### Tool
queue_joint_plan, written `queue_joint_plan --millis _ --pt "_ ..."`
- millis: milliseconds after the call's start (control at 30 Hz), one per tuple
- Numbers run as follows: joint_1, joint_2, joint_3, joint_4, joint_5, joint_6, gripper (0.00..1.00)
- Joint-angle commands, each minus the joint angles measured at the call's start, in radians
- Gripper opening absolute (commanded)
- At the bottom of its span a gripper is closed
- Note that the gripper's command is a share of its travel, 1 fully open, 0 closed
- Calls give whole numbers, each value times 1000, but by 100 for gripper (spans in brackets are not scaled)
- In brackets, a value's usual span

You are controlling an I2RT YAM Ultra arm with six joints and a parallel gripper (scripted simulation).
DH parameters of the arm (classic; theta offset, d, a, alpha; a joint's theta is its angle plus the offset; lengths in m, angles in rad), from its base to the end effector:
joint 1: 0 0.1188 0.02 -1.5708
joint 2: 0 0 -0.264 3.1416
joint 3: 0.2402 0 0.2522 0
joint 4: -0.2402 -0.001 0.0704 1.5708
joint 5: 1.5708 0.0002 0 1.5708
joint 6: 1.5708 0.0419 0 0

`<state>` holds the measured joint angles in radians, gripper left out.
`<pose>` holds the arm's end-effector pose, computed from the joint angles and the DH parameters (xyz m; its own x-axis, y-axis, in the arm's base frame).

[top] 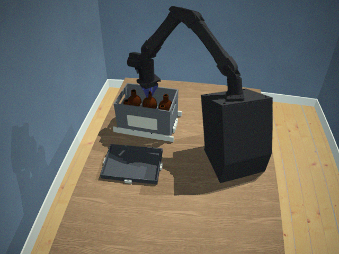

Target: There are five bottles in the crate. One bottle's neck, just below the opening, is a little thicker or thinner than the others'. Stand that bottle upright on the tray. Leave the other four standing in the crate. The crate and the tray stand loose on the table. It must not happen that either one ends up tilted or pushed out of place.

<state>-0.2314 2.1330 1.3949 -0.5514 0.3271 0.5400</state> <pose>0.3988 -0.1068 0.1159 -0.6457 0.6524 -0.3968 0.7415 0.6597 -0.1220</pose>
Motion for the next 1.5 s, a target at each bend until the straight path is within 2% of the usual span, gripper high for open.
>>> queue_joint_plan --millis 0,200,233,1467 --pt "3 -16 -3 16 3 -5 0" --pt "3 -16 -3 16 3 -5 0" --pt "3 -16 -3 16 3 -5 61" --pt "5 -24 -2 7 7 -4 61"
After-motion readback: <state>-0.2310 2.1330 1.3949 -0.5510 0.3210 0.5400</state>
